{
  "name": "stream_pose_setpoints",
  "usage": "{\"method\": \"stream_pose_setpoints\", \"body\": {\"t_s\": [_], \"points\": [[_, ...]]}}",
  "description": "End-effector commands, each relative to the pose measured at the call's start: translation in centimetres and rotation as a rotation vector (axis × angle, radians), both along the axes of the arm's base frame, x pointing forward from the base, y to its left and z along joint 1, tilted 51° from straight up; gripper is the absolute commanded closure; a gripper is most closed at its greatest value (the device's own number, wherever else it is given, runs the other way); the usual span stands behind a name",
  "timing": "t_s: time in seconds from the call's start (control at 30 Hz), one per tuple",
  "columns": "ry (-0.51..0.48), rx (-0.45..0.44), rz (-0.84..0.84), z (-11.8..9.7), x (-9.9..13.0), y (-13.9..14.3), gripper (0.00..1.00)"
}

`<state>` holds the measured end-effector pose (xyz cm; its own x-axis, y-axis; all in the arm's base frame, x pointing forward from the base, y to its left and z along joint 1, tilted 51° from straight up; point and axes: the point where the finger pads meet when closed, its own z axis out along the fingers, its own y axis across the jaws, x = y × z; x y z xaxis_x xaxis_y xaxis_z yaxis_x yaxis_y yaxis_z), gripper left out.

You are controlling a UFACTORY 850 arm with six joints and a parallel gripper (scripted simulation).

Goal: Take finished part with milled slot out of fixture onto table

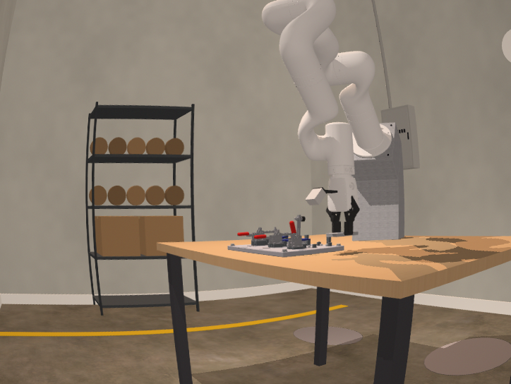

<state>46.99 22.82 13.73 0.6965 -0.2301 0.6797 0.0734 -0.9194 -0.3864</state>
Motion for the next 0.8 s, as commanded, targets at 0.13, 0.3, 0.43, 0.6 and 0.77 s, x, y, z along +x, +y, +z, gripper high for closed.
{"method": "stream_pose_setpoints", "body": {"t_s": [0.13, 0.3, 0.43, 0.6, 0.77], "points": [[0.000, 0.000, 0.000, -1.2, 1.4, 0.6, 1.00], [0.000, 0.000, 0.000, -1.9, 2.2, 1.0, 1.00], [0.000, 0.000, 0.000, -2.3, 2.6, 1.2, 1.00], [0.000, 0.000, 0.000, -2.6, 3.0, 1.3, 1.00], [0.000, 0.000, 0.000, -2.7, 3.1, 1.4, 1.00]]}}
